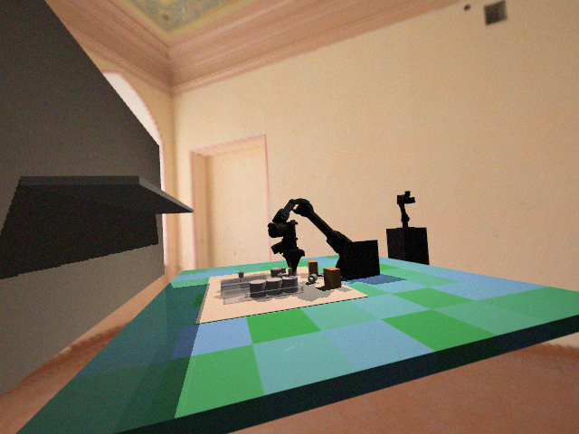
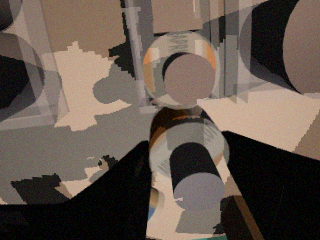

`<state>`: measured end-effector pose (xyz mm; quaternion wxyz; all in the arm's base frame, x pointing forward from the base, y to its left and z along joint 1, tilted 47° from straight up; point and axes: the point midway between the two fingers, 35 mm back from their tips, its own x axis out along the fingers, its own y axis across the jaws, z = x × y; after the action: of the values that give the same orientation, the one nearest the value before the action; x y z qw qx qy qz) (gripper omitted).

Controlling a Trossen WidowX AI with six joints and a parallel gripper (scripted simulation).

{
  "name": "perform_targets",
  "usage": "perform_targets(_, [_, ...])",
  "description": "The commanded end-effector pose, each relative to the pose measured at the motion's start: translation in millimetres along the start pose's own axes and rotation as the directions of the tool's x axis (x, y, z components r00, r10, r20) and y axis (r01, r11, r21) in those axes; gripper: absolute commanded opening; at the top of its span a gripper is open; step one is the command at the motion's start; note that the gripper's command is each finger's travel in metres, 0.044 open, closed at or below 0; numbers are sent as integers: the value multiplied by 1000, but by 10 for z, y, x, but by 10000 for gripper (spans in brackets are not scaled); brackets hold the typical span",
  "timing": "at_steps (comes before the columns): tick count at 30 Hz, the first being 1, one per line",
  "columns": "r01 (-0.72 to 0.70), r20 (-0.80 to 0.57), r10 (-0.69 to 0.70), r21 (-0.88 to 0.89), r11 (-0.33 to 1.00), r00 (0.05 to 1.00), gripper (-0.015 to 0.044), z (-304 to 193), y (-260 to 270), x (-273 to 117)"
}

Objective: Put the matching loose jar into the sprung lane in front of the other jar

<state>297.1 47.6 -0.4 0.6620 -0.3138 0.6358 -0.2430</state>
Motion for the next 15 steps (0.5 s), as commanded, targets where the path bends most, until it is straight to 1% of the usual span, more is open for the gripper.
perform_targets(1, [-2, 20, 2, 17, 1000, 1000, 0, 99, -7, -19])
perform_targets(15, [-2, 21, 2, 17, 1000, 1000, 0, 147, -9, -21])
